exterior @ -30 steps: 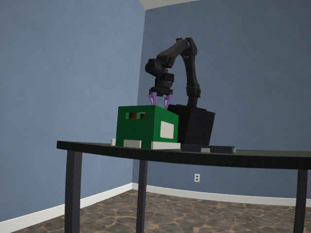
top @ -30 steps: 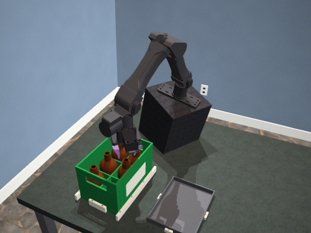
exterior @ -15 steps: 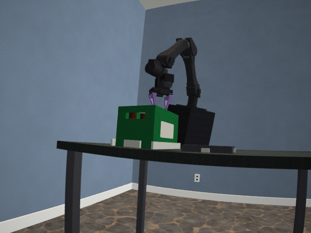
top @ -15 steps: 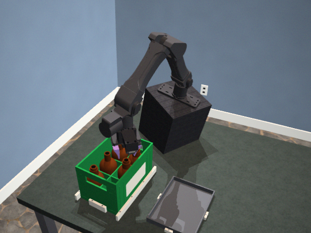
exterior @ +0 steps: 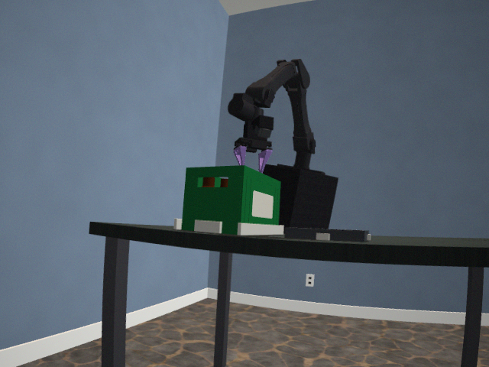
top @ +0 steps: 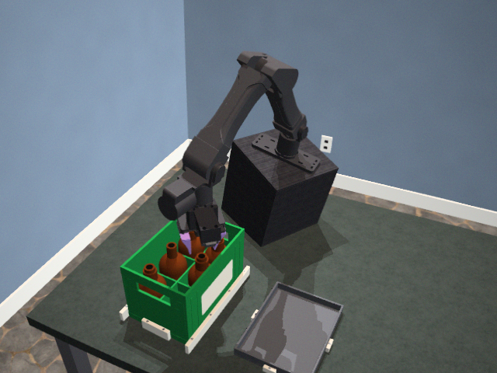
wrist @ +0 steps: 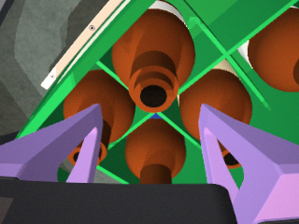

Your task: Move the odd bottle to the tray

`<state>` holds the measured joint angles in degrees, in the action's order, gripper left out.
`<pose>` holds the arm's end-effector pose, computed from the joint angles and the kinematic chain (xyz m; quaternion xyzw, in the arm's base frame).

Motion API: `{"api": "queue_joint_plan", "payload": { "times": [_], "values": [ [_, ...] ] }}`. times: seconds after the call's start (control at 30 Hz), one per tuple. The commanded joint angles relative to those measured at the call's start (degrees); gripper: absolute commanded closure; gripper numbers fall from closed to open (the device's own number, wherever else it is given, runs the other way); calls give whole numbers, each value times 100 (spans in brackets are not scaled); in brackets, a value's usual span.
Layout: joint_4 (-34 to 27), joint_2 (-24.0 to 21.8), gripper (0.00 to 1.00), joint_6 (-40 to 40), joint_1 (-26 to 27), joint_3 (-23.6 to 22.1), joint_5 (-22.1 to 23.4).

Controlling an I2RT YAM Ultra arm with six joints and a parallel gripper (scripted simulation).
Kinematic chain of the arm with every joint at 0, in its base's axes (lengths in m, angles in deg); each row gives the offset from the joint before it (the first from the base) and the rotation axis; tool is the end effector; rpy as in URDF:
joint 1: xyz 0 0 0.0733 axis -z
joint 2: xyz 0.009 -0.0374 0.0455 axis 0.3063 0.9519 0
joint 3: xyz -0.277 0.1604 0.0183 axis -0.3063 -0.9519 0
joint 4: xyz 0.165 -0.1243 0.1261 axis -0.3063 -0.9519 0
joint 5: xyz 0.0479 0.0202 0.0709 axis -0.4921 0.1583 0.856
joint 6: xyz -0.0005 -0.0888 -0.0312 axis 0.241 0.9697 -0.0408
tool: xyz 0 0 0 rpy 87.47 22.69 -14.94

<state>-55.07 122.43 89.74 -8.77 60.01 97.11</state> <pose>0.4126 -0.0473 0.1051 -0.3789 0.9193 0.0702 0.0797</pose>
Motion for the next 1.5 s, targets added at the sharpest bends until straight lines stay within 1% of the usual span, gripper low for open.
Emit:
{"api": "queue_joint_plan", "payload": {
  "times": [0.0, 1.13, 1.33, 1.47],
  "values": [
    [16, -50, 39, -27, 22, 192, 16],
    [15, -50, 39, -27, 22, 192, 16],
    [-46, 59, 39, -30, 19, 218, 15],
    [-84, -33, 39, -31, 16, 243, 16]
  ]
}}
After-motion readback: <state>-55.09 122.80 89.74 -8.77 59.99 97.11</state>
